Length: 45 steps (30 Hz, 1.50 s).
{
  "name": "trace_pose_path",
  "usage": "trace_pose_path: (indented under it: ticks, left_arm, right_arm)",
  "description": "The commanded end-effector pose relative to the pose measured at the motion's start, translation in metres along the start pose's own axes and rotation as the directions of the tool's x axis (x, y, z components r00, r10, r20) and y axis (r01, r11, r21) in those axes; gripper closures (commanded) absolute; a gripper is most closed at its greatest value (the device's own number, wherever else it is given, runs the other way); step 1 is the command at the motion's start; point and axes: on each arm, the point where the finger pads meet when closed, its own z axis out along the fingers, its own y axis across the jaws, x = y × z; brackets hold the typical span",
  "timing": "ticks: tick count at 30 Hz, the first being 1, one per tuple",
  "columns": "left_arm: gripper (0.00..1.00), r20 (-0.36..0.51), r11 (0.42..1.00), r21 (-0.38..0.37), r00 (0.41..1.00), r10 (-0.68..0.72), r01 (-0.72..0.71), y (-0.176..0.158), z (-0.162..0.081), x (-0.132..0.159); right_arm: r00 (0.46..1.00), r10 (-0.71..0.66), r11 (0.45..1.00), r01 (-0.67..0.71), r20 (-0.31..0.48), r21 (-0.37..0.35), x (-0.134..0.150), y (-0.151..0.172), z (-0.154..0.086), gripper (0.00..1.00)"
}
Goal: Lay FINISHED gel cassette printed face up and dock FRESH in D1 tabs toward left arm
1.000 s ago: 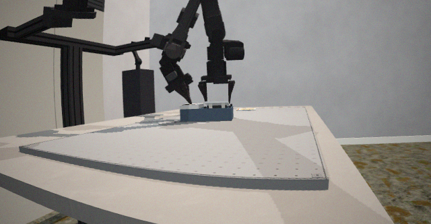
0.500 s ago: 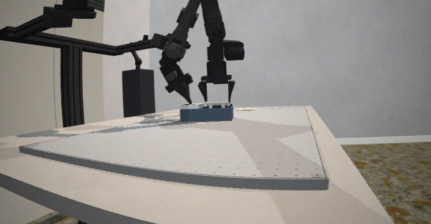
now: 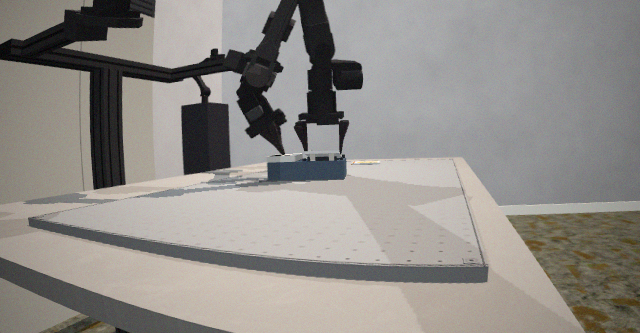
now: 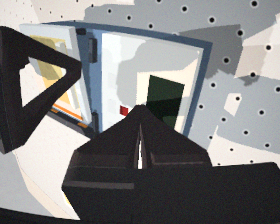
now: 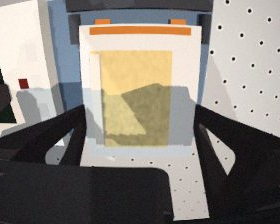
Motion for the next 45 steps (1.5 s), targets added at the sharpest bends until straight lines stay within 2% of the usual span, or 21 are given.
trace_pose_path:
  ticks: [1,45]
  left_arm:
    - [1.0,-0.072,0.995,0.073,0.995,0.067,-0.062,-0.0493,0.0329,0.0477]
    - [1.0,-0.072,0.995,0.073,0.995,0.067,-0.062,-0.0493,0.0329,0.0477]
  right_arm:
    - [1.0,0.001,1.0,-0.001,0.006,0.013,-0.0127,-0.008,0.0027,1.0]
    - [1.0,0.001,1.0,-0.001,0.006,0.013,-0.0196,-0.008,0.0037,1.0]
